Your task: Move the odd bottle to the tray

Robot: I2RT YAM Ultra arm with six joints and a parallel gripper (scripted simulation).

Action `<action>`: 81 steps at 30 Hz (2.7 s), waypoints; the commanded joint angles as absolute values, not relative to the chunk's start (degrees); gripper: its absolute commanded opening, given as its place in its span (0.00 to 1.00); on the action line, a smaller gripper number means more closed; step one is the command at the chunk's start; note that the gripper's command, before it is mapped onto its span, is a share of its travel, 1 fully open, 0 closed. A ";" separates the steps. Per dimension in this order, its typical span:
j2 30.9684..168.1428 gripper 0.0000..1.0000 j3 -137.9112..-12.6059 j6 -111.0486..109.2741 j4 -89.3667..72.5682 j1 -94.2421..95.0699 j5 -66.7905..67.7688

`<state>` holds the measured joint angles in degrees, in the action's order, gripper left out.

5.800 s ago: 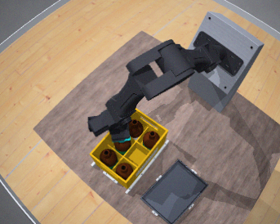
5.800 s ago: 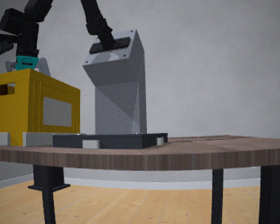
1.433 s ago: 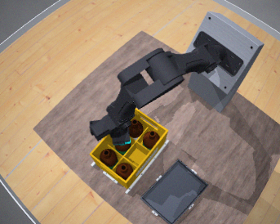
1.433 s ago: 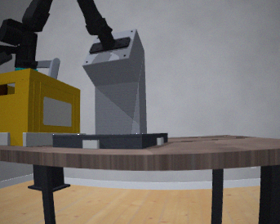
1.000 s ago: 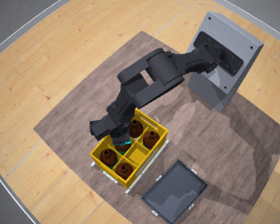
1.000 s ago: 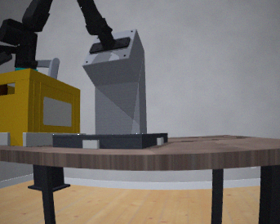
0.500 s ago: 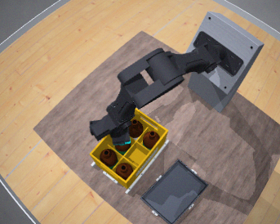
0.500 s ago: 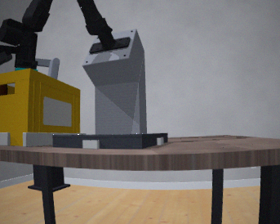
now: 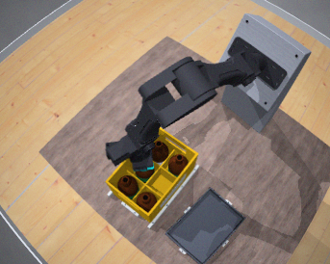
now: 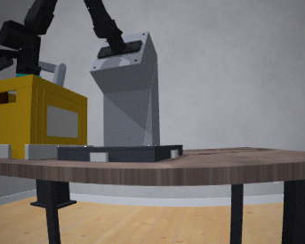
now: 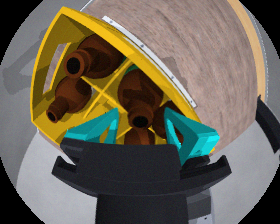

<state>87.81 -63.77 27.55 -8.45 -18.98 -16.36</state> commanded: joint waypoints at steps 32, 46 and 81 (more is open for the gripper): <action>87.25 0.00 -65.22 27.87 -7.44 -18.97 -16.10; 87.25 0.00 -65.22 27.87 -7.44 -18.97 -16.10; 87.25 0.61 -65.22 27.86 -7.44 -18.97 -16.08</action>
<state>87.81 -63.79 27.59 -8.34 -18.90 -16.32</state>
